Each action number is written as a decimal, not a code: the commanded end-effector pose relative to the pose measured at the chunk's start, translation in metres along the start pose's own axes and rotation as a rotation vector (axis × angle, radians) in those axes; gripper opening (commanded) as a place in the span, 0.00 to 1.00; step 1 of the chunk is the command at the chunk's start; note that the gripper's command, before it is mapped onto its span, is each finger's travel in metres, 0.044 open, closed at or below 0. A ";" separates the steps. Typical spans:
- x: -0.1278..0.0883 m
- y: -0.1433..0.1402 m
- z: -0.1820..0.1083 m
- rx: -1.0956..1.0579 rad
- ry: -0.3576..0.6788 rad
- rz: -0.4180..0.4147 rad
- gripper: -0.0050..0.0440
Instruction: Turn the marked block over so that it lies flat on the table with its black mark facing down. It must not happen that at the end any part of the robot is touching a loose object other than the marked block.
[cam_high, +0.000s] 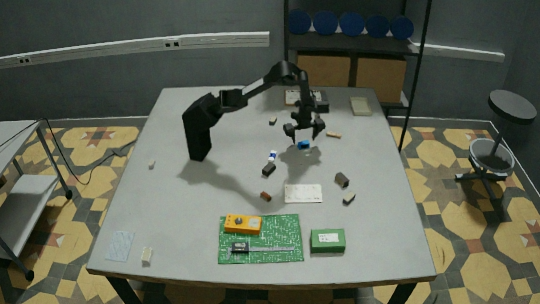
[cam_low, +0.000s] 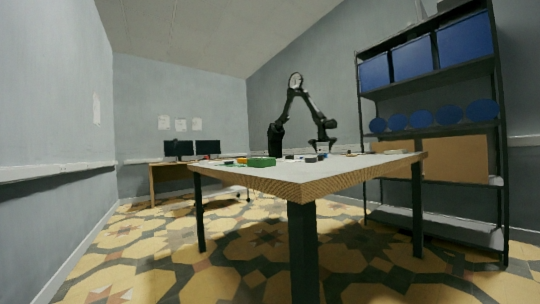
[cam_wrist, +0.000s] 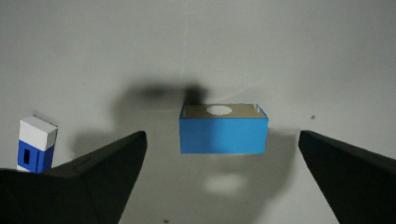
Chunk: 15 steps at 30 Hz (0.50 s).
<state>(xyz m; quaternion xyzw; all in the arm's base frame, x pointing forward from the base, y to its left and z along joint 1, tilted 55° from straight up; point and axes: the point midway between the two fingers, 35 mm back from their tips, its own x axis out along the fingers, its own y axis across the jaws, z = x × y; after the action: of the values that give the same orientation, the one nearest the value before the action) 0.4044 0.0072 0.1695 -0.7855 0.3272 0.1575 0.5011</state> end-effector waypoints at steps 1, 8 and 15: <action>0.005 -0.005 -0.002 0.005 0.001 -0.012 1.00; 0.013 -0.005 -0.002 0.005 0.001 -0.012 1.00; 0.021 -0.005 -0.002 0.005 0.001 -0.012 1.00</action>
<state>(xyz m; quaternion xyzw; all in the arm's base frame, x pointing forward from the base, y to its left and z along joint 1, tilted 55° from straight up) 0.4183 0.0006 0.1588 -0.7854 0.3274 0.1575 0.5011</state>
